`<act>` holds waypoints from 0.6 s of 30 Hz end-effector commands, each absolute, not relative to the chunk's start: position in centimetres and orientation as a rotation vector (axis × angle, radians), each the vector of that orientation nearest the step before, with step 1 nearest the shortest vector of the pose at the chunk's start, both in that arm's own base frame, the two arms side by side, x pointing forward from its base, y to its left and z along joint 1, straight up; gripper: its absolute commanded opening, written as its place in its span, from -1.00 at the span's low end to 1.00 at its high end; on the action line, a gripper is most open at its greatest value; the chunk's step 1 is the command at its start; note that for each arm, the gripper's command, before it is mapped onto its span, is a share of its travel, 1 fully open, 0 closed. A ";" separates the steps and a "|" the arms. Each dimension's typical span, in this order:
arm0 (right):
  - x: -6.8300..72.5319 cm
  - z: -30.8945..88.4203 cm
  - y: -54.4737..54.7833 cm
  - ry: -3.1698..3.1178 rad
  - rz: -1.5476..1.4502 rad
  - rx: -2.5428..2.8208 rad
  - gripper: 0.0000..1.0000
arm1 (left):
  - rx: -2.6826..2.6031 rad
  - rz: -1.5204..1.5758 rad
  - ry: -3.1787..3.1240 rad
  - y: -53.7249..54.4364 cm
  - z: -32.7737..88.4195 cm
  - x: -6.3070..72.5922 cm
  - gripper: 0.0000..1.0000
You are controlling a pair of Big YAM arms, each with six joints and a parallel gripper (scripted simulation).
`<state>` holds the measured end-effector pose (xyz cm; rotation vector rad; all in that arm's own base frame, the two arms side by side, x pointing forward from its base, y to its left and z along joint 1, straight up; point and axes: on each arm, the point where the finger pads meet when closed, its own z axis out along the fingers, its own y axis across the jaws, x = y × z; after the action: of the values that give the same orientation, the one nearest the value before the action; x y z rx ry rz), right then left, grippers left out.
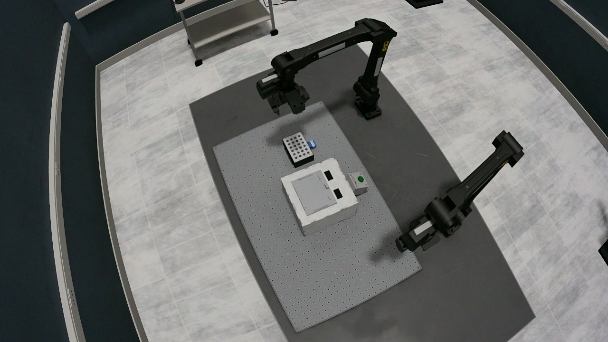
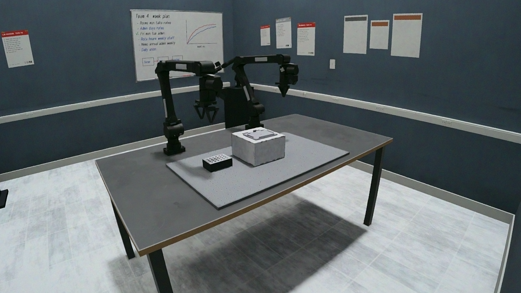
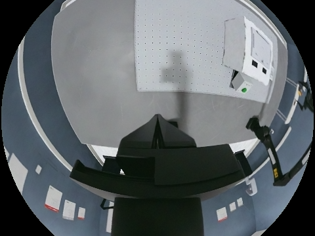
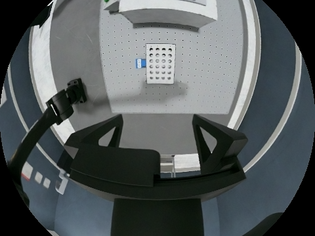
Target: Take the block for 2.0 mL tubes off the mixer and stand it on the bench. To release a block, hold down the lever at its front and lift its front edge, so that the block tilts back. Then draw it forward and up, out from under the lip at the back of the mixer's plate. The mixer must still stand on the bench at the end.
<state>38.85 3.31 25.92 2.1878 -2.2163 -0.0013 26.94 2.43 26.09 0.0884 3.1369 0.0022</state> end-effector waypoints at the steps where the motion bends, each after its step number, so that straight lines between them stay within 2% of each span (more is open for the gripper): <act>1: 39.1 28.7 2.7 -2.298 0.038 2.153 1.00 | 0.093 0.009 3.107 2.4 27.0 28.1 -1.00; 18: 32.7 27.8 -1.9 -2.621 -0.009 1.680 1.00 | 0.095 0.002 3.150 2.3 25.3 27.1 -1.00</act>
<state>33.46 -1.07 28.84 1.8103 -2.5620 0.0243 26.88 2.43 25.99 0.0885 3.1394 0.0017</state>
